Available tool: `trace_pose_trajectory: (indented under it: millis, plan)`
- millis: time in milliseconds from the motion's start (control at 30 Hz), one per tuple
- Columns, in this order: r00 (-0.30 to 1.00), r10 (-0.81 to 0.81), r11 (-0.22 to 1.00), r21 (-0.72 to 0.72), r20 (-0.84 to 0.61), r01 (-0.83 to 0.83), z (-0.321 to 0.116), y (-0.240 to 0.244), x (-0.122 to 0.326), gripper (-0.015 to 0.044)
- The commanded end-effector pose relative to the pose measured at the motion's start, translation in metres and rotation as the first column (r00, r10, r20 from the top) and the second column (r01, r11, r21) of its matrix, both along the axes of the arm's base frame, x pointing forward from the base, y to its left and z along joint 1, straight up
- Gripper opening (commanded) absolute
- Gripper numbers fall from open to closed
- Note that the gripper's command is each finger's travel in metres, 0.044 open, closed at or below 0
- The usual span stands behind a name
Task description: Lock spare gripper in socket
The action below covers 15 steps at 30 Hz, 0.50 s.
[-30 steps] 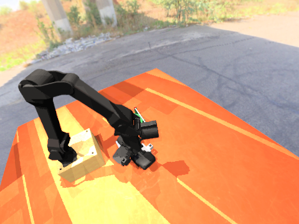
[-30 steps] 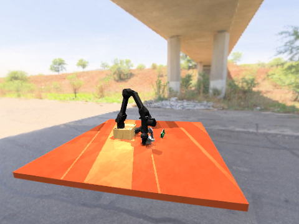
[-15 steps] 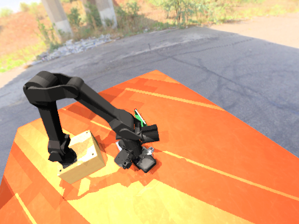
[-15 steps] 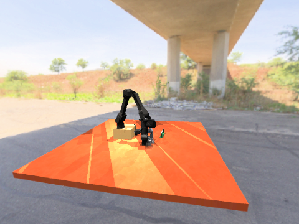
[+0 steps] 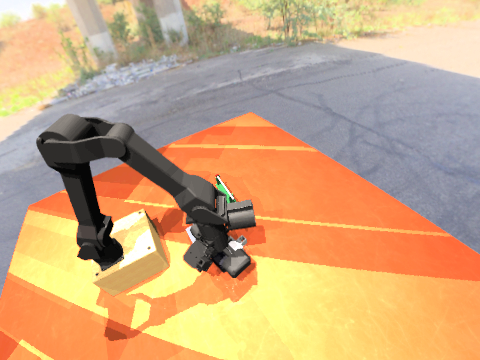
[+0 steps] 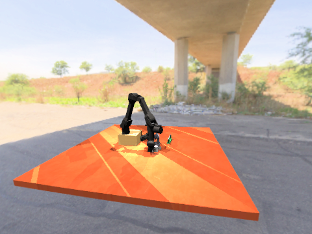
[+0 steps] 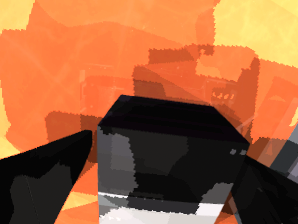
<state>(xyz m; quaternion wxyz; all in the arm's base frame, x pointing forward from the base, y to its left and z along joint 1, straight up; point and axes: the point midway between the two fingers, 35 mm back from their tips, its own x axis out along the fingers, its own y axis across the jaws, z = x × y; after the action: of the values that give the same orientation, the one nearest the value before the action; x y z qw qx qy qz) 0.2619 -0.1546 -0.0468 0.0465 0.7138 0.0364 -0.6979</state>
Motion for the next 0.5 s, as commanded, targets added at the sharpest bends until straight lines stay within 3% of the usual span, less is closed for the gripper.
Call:
trace_pose_trajectory:
  millis: [0,467]
  plan:
    - [1.0,0.0,1.0,0.0,0.001,0.0,0.001,0.0,0.0,0.044]
    - [1.0,0.0,1.0,0.004,-0.006,0.0,0.037,0.002,-0.003,0.044]
